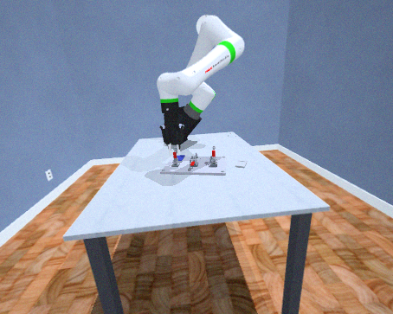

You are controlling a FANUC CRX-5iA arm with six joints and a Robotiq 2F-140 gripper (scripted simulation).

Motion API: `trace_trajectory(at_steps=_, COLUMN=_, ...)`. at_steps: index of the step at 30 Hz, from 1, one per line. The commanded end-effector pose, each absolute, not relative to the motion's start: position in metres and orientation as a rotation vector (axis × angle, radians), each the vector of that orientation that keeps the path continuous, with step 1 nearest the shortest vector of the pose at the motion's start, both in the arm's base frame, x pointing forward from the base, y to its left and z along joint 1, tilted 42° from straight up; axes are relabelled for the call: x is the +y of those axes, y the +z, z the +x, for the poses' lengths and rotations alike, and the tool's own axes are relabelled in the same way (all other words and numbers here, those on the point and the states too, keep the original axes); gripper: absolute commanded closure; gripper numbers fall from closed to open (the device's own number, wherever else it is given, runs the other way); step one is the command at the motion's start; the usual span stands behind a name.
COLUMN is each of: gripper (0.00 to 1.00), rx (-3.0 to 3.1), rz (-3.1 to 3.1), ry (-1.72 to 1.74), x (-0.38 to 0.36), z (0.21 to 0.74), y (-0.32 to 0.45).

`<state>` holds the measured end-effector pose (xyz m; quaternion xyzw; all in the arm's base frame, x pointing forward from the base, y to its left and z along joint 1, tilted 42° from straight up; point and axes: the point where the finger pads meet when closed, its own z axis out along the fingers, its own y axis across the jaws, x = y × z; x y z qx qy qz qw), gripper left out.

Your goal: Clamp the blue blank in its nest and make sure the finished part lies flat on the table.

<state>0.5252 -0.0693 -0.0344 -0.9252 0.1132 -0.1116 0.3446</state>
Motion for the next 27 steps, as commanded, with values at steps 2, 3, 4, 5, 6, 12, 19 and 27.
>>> trace_trajectory(at_steps=2, gripper=0.72, rx=0.294, rz=-2.403, ry=-0.290, x=-0.0621, z=0.5289, y=-0.0435)
trace_trajectory(at_steps=3, gripper=0.72, rx=0.294, rz=-2.403, ry=-0.290, x=-0.0606, z=0.5296, y=-0.0453)
trace_trajectory(at_steps=4, gripper=0.72, rx=0.294, rz=-2.403, ry=-0.290, x=-0.0595, z=0.5301, y=-0.0466)
trace_trajectory(at_steps=5, gripper=0.72, rx=0.294, rz=-2.403, ry=-0.290, x=-0.0589, z=0.5304, y=-0.0474)
trace_trajectory(at_steps=6, gripper=0.72, rx=0.294, rz=-2.403, ry=-0.290, x=-0.0586, z=0.5306, y=-0.0477)
trace_trajectory(at_steps=12, gripper=0.72, rx=0.294, rz=-2.403, ry=-0.290, x=-0.0586, z=0.5306, y=-0.0478)
trace_trajectory(at_steps=19, gripper=1.00, rx=0.294, rz=-2.403, ry=-0.290, x=-0.0586, z=0.5306, y=-0.0478)
trace_trajectory(at_steps=27, gripper=1.00, rx=0.294, rz=-2.403, ry=-0.290, x=-0.0586, z=0.5306, y=-0.0478)
